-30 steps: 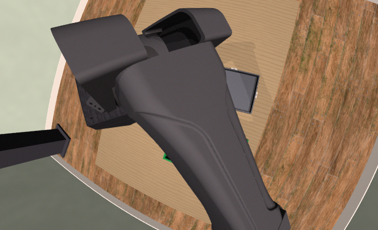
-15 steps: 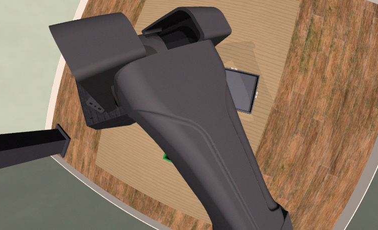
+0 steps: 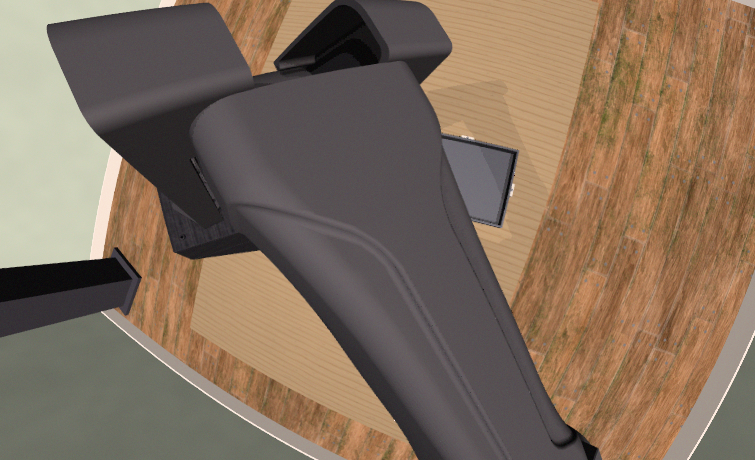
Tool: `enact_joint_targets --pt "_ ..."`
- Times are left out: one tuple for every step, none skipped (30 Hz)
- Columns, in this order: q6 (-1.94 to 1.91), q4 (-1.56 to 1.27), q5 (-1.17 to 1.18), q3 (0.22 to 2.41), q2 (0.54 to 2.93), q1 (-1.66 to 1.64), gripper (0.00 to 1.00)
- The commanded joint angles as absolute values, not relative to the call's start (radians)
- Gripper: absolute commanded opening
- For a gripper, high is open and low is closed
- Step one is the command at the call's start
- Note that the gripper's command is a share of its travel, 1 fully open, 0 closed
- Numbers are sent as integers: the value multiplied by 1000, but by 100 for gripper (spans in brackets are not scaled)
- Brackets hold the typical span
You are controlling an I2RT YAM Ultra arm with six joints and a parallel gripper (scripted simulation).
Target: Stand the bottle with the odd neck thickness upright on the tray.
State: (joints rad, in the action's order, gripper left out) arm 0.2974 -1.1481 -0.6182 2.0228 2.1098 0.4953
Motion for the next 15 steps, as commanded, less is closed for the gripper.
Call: enact_joint_targets --pt "281 -1177 -623 2072 2105 543 0" --pt "279 -1182 -625 2076 2112 545 0" --pt "277 -1188 -625 2082 2112 547 0" --pt "275 -1193 -624 2087 2110 549 0" --pt "273 -1199 -624 2093 2106 550 0" --pt "272 -1204 -625 2097 2104 552 0" --pt "270 -1209 -626 2102 2106 553 0" --pt "268 -1213 -628 2107 2110 555 0" --pt "266 -1218 -628 2111 2113 556 0" --pt "265 -1222 -629 2116 2115 558 0" --pt "263 -1227 -628 2120 2115 559 0" --pt "262 -1231 -629 2125 2114 560 0" --pt "260 -1234 -629 2129 2115 561 0" --pt "260 -1234 -629 2129 2115 561 0" --pt "260 -1234 -629 2129 2115 561 0"
